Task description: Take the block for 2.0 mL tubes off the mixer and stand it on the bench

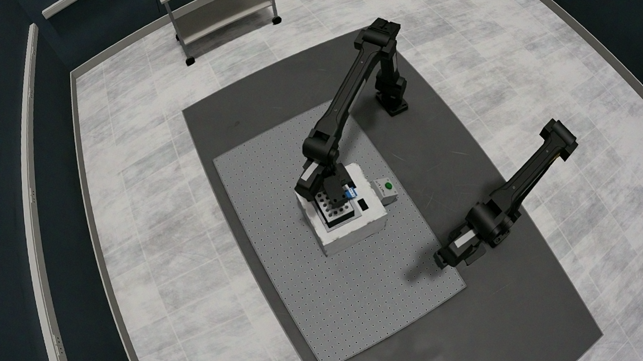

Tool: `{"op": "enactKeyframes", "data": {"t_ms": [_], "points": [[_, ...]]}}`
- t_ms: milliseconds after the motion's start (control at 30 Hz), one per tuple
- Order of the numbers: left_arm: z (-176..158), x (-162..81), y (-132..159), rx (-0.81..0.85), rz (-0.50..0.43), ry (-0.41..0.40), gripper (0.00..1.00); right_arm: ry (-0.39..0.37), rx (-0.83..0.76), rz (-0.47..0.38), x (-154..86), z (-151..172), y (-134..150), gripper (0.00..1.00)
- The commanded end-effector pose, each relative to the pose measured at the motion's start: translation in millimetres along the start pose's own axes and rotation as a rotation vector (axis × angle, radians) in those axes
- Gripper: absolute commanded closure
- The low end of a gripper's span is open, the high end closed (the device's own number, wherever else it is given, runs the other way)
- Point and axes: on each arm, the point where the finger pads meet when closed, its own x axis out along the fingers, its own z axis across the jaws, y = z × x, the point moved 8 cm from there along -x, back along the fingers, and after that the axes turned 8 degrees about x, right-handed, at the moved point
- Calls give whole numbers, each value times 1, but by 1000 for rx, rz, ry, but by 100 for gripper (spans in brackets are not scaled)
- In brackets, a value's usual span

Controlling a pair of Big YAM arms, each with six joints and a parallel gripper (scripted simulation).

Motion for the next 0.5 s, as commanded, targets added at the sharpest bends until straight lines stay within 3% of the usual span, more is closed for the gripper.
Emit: {"op": "enactKeyframes", "data": {"t_ms": [0, 467], "points": [[-2, -10, -7, 5, -34, -13, 100, -35, 16, 36, 17, -3, 1, 0], [-1, -11, -7, 3, -36, -14, 100, -14, 16, 16, 20, -9, -4, 0]]}}
